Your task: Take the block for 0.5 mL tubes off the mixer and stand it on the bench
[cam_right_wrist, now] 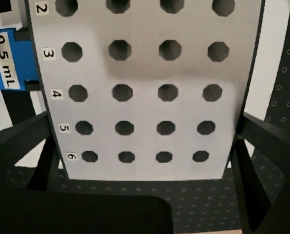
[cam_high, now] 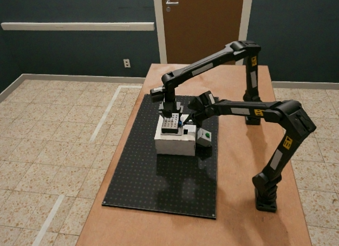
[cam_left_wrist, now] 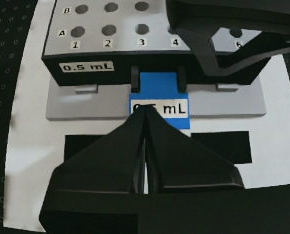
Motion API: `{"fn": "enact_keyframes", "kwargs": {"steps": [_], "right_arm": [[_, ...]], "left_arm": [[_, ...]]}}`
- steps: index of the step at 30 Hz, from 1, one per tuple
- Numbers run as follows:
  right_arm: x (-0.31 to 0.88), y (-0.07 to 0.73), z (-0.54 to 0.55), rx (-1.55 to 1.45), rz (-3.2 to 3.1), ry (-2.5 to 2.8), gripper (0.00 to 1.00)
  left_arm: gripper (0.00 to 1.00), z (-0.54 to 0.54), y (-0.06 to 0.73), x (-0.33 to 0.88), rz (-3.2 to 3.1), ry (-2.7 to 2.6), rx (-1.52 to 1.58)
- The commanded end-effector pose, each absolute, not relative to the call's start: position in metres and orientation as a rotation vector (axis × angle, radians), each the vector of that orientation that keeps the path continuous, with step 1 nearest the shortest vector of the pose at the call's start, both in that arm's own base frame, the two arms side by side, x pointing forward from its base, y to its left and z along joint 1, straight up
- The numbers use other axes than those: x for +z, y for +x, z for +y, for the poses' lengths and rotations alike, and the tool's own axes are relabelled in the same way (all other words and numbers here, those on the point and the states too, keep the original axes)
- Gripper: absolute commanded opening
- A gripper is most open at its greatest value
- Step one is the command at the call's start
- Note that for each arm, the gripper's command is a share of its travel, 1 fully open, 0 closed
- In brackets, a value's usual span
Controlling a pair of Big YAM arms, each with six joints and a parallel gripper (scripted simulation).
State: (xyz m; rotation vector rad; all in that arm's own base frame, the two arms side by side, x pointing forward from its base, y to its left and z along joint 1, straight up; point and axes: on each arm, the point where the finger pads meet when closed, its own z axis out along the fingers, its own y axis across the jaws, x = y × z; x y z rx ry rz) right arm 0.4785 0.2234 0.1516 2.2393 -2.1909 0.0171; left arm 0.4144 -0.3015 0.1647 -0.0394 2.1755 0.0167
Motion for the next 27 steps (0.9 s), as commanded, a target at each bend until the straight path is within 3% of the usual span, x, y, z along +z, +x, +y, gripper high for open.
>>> {"fn": "enact_keyframes", "kwargs": {"steps": [1,27], "right_arm": [[0.154,0.4861,0.2321,0.026,-2.215,2.252,0.0],[0.154,0.4861,0.2321,0.026,-2.215,2.252,0.0]], "left_arm": [[0.0,-0.2928,0.419,0.1478,2.198,-0.041,0.054],[0.0,-0.2912,0.4182,0.1443,2.198,-0.041,0.055]]}}
